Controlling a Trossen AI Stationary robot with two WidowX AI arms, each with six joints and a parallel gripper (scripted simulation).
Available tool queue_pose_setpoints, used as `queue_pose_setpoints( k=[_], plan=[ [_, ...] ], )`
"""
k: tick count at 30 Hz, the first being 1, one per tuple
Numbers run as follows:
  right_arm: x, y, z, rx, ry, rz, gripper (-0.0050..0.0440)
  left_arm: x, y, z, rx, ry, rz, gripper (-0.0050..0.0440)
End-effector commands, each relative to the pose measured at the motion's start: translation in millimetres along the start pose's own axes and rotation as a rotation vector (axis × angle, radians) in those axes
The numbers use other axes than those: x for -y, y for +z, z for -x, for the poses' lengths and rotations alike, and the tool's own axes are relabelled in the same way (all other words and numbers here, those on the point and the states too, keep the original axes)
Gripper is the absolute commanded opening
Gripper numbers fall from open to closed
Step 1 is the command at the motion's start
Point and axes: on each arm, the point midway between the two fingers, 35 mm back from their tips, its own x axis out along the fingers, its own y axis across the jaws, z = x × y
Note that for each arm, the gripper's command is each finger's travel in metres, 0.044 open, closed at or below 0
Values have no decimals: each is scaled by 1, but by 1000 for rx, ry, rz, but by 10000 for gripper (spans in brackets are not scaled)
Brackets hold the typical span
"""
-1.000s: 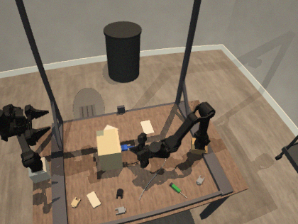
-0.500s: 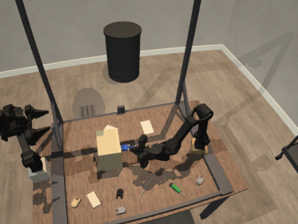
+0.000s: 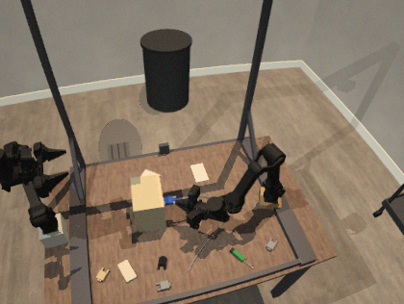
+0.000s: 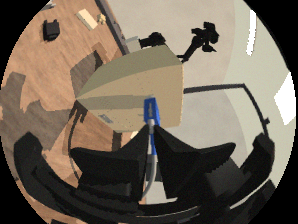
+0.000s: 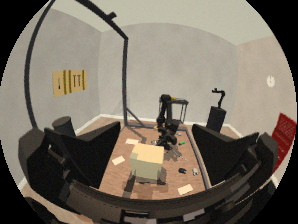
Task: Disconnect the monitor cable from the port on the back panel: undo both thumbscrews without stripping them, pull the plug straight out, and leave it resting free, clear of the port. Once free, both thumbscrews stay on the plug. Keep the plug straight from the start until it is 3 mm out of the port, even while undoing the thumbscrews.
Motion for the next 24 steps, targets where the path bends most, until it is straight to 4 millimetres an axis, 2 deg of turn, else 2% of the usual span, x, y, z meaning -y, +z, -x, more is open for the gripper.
queue_pose_setpoints(
  k=[1, 24],
  plan=[
    [-1, 3, 0, 2, 3, 7, 440, 7, 4, 0, 10, -28, 3, 0],
    [-1, 3, 0, 2, 3, 7, 440, 3, 4, 0, 7, -145, 169, 0]
  ],
)
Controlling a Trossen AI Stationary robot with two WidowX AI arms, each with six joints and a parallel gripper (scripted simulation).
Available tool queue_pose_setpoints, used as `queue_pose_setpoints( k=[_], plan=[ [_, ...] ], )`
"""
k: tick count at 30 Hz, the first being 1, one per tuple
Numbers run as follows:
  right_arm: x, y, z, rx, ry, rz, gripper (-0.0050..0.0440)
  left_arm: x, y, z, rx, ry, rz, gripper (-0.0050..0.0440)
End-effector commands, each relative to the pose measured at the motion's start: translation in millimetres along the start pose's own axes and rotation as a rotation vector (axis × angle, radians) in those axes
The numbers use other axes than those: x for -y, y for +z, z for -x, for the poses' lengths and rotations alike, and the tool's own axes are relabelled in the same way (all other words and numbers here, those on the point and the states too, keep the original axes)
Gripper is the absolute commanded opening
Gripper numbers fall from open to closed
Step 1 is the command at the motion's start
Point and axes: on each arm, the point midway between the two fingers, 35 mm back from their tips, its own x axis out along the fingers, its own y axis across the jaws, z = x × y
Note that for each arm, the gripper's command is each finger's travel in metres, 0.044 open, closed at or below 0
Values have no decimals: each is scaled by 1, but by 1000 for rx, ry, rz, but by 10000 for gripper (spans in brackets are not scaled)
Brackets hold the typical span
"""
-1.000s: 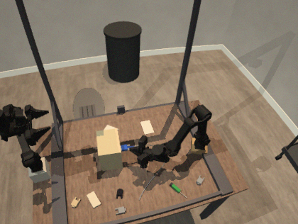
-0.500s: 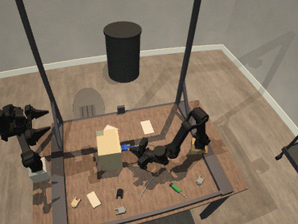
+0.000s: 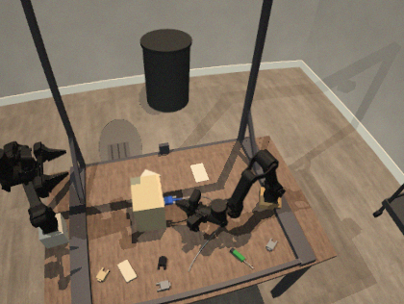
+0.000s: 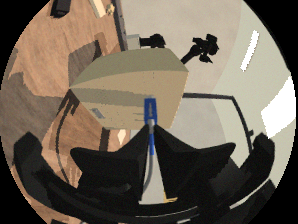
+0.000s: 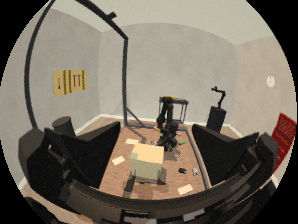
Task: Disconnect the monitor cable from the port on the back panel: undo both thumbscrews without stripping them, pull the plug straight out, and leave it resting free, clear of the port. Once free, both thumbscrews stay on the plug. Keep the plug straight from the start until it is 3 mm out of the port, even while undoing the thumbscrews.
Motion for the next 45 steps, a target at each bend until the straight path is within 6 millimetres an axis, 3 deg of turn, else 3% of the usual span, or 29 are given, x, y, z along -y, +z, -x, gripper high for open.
queue_pose_setpoints(
  k=[1, 10, 19, 21, 30, 45],
  plan=[
    [-1, 3, 0, 2, 3, 7, 440, 7, 3, 0, 6, -26, 1, 0],
    [-1, 3, 0, 2, 3, 7, 440, 6, 3, 0, 5, -64, 55, 0],
    [-1, 3, 0, 2, 3, 7, 440, 6, 3, 0, 5, -64, 55, 216],
    [-1, 3, 0, 2, 3, 7, 440, 6, 3, 0, 5, -64, 55, 216],
    [-1, 3, 0, 2, 3, 7, 440, 6, 3, 0, 5, -64, 55, 432],
    [-1, 3, 0, 2, 3, 7, 440, 8, 5, -3, 21, -31, -1, 440]
  ],
)
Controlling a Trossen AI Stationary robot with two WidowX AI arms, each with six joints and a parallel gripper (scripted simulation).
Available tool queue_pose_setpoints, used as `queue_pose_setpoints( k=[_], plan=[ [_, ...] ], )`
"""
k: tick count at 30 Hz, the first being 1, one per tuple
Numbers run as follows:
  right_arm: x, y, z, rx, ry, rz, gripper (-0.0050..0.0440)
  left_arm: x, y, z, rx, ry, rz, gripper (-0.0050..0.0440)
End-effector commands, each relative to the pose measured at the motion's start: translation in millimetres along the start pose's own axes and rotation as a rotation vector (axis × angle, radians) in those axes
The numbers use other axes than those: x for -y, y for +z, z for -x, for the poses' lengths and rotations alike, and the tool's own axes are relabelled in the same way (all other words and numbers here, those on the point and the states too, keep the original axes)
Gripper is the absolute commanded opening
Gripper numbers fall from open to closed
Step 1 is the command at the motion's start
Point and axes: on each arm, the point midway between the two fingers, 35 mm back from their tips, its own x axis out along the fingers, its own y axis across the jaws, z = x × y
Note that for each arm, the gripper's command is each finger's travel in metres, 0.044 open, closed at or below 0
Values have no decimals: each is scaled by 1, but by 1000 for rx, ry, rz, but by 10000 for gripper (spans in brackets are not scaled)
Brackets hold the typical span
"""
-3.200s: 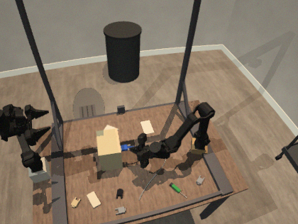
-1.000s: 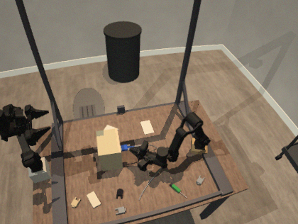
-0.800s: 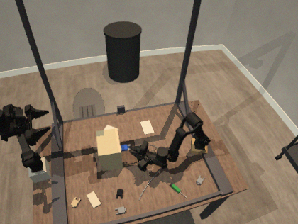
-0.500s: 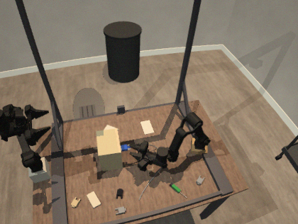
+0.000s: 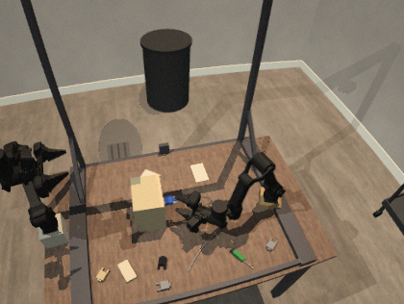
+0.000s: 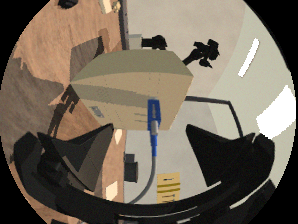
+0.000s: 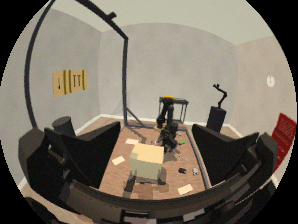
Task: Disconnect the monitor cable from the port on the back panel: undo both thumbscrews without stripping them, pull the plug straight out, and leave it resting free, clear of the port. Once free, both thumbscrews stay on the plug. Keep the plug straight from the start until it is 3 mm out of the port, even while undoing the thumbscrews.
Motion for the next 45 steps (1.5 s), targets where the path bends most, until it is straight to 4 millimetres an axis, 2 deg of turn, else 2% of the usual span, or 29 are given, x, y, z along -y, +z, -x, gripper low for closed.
queue_pose_setpoints(
  k=[1, 7, 10, 11, 15, 24, 25, 27, 42, 44, 45],
  plan=[
    [-1, 3, 0, 2, 3, 7, 440, 14, 4, -4, 20, 15, -92, 440],
    [-1, 3, 0, 2, 3, 7, 440, 25, 8, -8, 47, 104, -289, 440],
    [-1, 3, 0, 2, 3, 7, 440, 26, 8, -8, 48, 119, -311, 440],
    [-1, 3, 0, 2, 3, 7, 440, 20, 6, -7, 41, 156, -303, 440],
    [-1, 3, 0, 2, 3, 7, 440, 25, 4, -6, 35, 223, -421, 440],
    [-1, 3, 0, 2, 3, 7, 440, 24, -1, -2, 8, 307, -497, 440],
    [-1, 3, 0, 2, 3, 7, 440, 24, -1, -2, 8, 307, -497, 416],
    [-1, 3, 0, 2, 3, 7, 440, 24, -1, -2, 8, 307, -497, 416],
    [-1, 3, 0, 2, 3, 7, 440, 24, -1, -2, 8, 307, -497, 56],
    [-1, 3, 0, 2, 3, 7, 440, 24, -1, -2, 8, 307, -497, 56],
    [-1, 3, 0, 2, 3, 7, 440, 24, -1, -2, 8, 307, -497, 32]
  ],
)
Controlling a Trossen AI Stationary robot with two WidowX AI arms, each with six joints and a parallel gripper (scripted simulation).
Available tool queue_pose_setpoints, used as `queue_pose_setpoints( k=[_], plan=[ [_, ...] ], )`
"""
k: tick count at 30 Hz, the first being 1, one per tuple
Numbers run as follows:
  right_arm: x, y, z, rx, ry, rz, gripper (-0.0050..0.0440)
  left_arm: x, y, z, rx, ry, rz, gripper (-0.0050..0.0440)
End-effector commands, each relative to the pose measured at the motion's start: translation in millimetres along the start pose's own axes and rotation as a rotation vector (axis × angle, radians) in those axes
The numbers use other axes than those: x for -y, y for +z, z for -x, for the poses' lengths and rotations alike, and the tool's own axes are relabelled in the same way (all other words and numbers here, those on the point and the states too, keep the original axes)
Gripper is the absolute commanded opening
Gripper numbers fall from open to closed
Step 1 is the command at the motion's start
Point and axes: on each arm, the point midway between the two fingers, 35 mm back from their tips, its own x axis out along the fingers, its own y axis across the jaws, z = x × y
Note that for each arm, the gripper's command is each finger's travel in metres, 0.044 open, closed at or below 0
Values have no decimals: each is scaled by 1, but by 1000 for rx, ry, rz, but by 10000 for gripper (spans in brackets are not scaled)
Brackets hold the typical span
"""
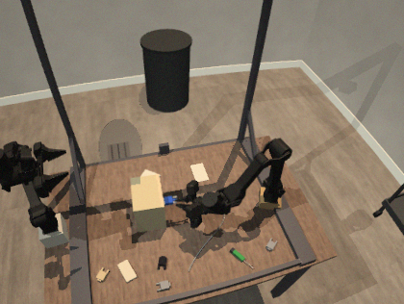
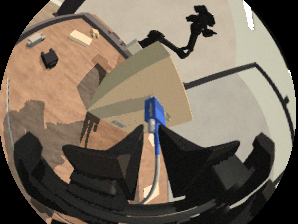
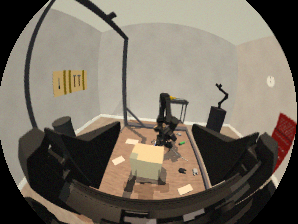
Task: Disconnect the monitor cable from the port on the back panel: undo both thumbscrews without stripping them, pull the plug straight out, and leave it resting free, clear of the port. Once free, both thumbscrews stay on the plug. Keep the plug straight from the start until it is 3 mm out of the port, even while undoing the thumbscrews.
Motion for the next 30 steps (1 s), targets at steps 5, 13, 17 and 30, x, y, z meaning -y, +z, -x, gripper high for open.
queue_pose_setpoints(
  k=[5, 13, 17, 30],
  plan=[
    [-1, 3, 0, 2, 3, 7, 440, 8, 7, 2, 17, -10, -23, 0],
    [-1, 3, 0, 2, 3, 7, 440, 6, 7, 2, 15, -40, 19, 0],
    [-1, 3, 0, 2, 3, 7, 440, 6, 7, 2, 15, -55, 40, 0],
    [-1, 3, 0, 2, 3, 7, 440, 3, 6, 2, 14, -123, 136, 0]
  ],
)
